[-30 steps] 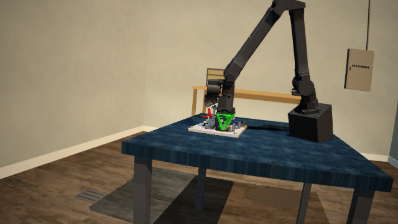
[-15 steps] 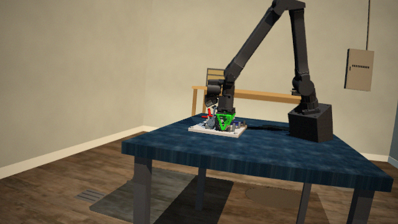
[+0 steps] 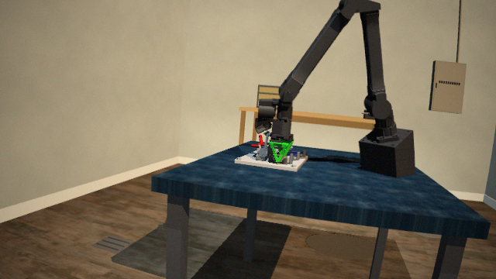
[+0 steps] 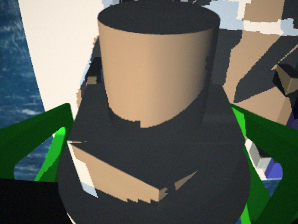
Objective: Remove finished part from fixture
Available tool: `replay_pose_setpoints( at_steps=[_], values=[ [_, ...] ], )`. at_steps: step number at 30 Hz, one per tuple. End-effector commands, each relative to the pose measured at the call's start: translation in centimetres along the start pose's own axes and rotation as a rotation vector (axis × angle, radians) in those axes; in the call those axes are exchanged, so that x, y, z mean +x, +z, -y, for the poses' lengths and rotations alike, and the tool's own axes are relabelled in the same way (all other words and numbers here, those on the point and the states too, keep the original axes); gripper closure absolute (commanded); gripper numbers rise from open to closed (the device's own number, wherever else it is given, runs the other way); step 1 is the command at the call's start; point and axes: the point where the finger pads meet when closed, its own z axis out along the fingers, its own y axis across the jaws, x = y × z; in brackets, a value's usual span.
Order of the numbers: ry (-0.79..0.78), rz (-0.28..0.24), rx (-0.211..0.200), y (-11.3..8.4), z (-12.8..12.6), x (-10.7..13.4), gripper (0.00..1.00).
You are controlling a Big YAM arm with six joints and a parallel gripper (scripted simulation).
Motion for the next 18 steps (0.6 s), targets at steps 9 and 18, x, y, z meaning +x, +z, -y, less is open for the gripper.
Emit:
replay_pose_setpoints(
  at_steps=[9, 18],
  values=[
    [0.005, 0.021, -0.006, -0.24, -0.27, -0.18, 1.0],
    [0.005, 0.022, -0.007, -0.33, -0.29, -0.22, 1.0]
  ],
)
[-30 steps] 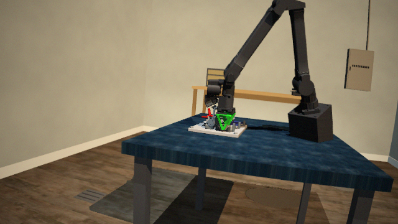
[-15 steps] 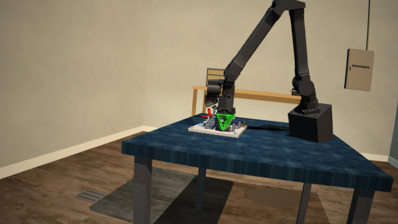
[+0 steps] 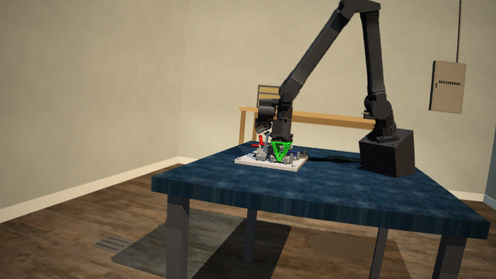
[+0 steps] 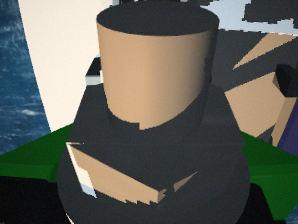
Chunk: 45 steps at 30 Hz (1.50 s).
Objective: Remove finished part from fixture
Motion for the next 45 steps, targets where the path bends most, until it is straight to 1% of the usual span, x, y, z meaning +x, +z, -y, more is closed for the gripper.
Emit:
replay_pose_setpoints(
  at_steps=[1, 31, 39, 45],
  values=[
    [0.004, 0.022, -0.008, -0.35, -0.29, -0.21, 1.0],
    [0.0, 0.026, -0.01, -0.69, -0.35, -0.27, 1.0],
    [0.006, 0.009, -0.003, -0.96, 0.02, 0.1, 1.0],
    [0.006, 0.011, -0.002, -1.25, 0.28, -0.01, 1.0]
  ],
)
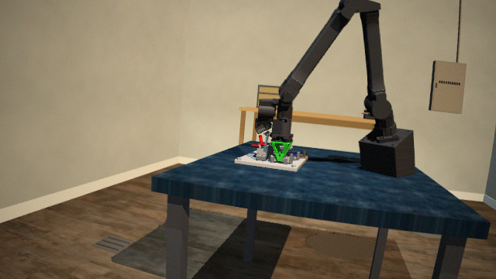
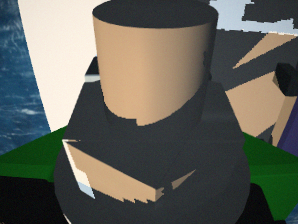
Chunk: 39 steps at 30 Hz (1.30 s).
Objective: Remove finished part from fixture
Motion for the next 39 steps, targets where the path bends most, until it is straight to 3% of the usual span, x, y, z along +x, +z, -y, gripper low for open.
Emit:
replay_pose_setpoints(
  at_steps=[1, 39],
  values=[
    [0.006, 0.014, -0.002, -1.3, 0.3, -0.1, 1.0],
    [-0.012, 0.051, -0.014, -5.2, -0.6, -2.0, 1.0]
  ],
)
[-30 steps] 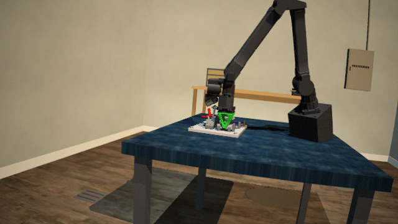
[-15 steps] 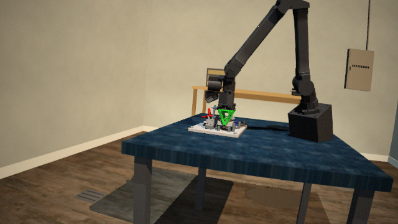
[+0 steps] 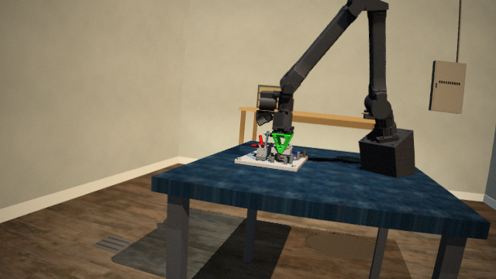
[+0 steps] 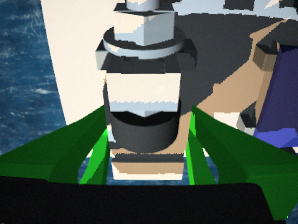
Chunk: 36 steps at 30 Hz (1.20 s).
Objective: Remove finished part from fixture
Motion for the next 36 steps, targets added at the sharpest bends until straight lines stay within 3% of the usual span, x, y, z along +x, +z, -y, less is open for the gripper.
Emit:
replay_pose_setpoints(
  at_steps=[1, 18, 36],
  values=[
    [-0.014, 0.042, -0.013, -2.3, -0.6, -2.0, 1.0],
    [-0.01, 0.038, -0.011, -2.5, -0.5, -1.7, 1.0],
    [-0.008, 0.029, -0.008, -5.1, -0.2, -0.5, 1.0]
  ],
)
